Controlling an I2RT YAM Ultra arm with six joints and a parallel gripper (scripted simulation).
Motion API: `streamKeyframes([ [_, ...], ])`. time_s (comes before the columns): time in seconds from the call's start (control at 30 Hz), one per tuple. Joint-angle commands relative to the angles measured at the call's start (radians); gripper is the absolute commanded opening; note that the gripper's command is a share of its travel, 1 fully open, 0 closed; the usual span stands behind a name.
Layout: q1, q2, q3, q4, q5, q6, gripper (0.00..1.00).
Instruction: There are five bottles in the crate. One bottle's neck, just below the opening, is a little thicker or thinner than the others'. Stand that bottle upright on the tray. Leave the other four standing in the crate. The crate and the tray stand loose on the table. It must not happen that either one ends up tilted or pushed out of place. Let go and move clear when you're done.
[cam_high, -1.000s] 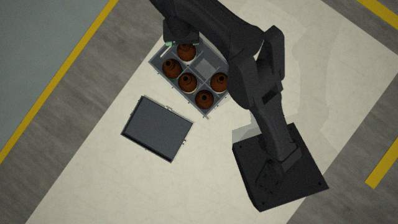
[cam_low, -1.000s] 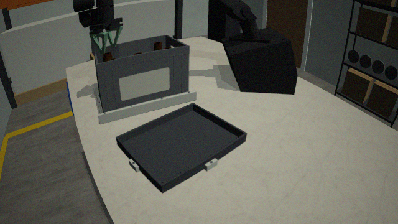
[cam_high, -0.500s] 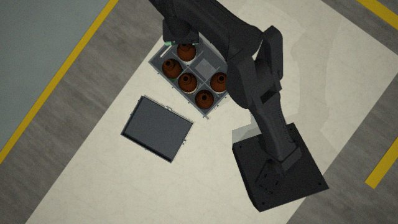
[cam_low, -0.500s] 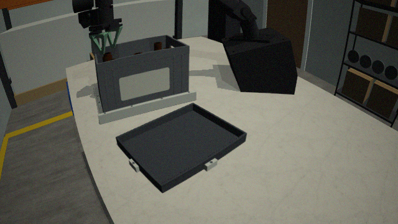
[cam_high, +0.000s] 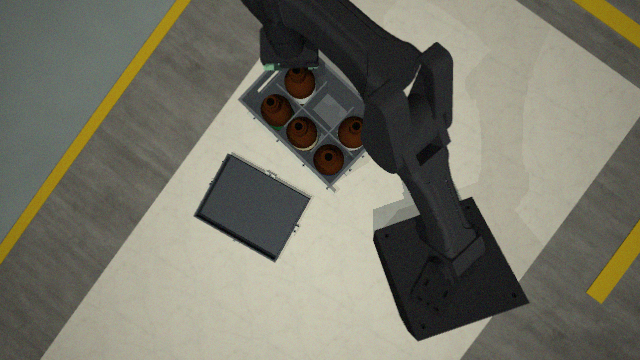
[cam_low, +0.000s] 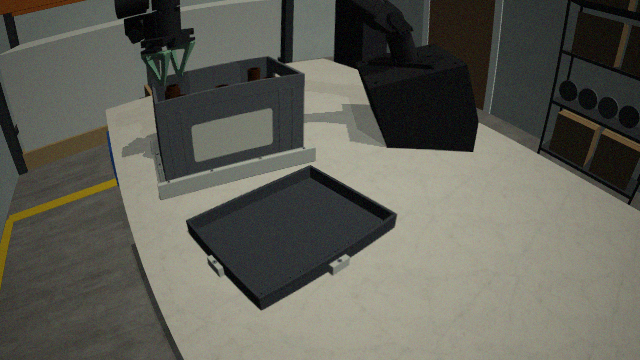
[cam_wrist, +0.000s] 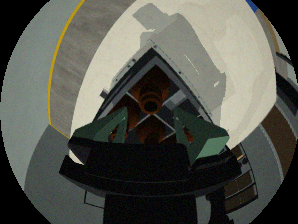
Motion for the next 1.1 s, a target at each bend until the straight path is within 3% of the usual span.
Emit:
streamKeyframes([
  [0.0,0.004,-0.021,0.043,-0.009,0.003,-0.002,0.61],
  [1.07,0.004,-0.025,0.042,0.007,0.003,-0.002,0.61],
])
